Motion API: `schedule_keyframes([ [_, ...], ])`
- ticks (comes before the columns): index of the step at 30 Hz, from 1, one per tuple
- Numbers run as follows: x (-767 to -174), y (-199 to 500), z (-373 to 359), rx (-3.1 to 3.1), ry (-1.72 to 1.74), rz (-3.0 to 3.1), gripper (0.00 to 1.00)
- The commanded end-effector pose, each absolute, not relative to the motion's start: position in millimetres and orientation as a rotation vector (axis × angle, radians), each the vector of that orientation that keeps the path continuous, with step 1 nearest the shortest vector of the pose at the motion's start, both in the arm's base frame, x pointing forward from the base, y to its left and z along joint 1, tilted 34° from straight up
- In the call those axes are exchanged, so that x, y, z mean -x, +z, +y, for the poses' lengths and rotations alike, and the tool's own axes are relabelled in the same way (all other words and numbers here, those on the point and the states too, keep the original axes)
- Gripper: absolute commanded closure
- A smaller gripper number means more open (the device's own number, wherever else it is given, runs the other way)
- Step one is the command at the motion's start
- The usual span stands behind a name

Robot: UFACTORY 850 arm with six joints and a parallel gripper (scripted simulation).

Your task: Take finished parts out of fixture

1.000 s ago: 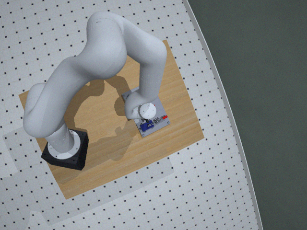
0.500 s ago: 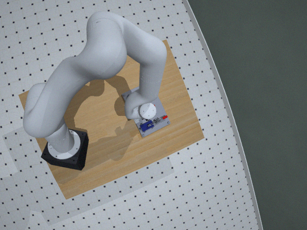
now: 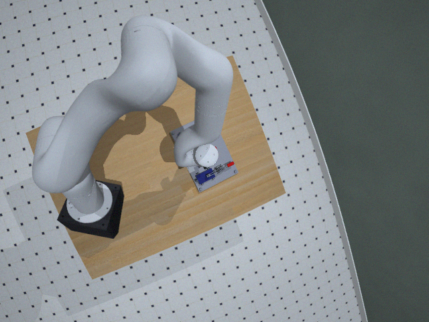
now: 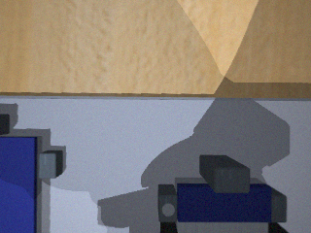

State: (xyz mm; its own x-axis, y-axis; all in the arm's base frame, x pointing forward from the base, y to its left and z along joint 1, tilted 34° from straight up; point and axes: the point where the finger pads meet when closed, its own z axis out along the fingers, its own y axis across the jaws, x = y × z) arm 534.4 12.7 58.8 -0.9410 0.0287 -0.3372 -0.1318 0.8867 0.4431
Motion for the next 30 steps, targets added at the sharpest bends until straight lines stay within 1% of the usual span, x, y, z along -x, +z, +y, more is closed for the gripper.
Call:
schedule_keyframes([
  [1, -534.8, 59.2, 12.4, 0.076, 0.671, 2.717, 1.0],
  [30, -533.8, 61.9, 10.9, 0.076, 0.671, 2.717, 1.0],
])
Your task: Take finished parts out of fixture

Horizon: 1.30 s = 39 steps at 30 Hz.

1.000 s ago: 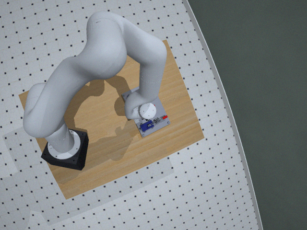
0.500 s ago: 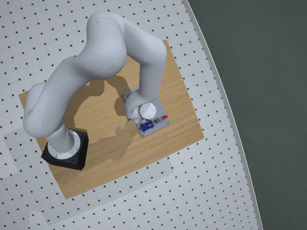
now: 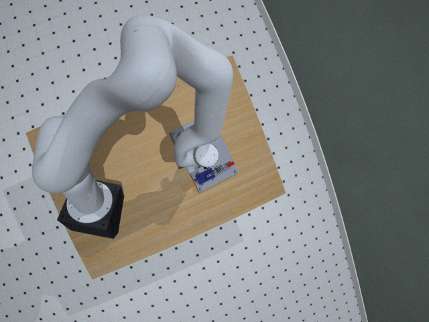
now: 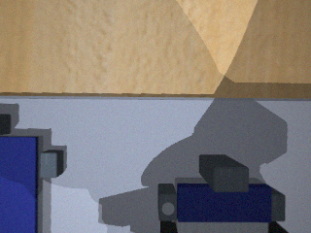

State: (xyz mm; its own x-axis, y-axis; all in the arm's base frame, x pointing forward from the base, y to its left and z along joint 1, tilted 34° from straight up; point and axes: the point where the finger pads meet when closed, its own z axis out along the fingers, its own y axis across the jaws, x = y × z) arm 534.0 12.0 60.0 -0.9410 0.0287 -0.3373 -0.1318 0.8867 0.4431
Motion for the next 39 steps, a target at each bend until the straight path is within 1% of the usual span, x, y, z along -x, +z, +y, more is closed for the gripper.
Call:
schedule_keyframes([
  [1, -534, 62, 11, 0.076, 0.671, 2.717, 1.0],
  [39, -524, 88, -3, 0.076, 0.671, 2.717, 1.0],
])
